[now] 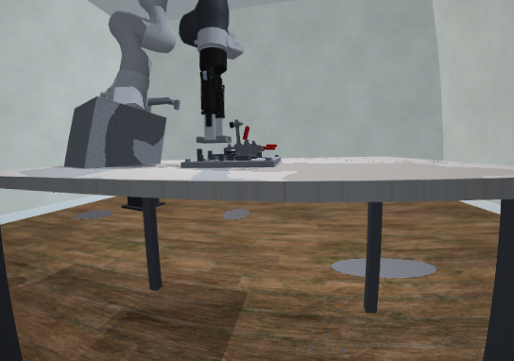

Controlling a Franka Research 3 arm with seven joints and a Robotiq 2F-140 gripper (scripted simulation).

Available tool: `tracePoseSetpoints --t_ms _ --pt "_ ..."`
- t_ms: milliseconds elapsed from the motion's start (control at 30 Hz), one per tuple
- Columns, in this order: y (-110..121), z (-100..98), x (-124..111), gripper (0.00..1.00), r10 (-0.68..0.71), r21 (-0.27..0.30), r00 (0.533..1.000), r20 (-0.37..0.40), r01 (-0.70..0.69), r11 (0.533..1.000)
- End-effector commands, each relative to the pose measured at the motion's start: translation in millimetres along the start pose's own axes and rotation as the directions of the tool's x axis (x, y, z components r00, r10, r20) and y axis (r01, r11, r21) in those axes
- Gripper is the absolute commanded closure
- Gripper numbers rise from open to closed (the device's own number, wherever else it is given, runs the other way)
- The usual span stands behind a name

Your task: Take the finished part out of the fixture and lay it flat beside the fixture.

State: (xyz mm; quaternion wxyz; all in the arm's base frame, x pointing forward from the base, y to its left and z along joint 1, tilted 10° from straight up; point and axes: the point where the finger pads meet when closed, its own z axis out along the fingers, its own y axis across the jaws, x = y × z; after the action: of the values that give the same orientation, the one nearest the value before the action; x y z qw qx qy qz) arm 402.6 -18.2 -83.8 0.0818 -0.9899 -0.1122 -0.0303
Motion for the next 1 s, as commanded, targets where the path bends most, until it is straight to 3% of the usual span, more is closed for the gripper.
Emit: tracePoseSetpoints --t_ms 0,400,967 --pt "-0.8 -5.1 -2.0 1.00 0.001 0.003 1.000 0.002 -0.001 1.000" --pt "-0.8 -25.1 -6.6 1.00 0.001 0.003 1.000 0.002 -0.001 1.000" --pt "-0.8 -26.3 -6.9 1.00 0.001 0.003 1.000 0.002 -0.001 1.000"
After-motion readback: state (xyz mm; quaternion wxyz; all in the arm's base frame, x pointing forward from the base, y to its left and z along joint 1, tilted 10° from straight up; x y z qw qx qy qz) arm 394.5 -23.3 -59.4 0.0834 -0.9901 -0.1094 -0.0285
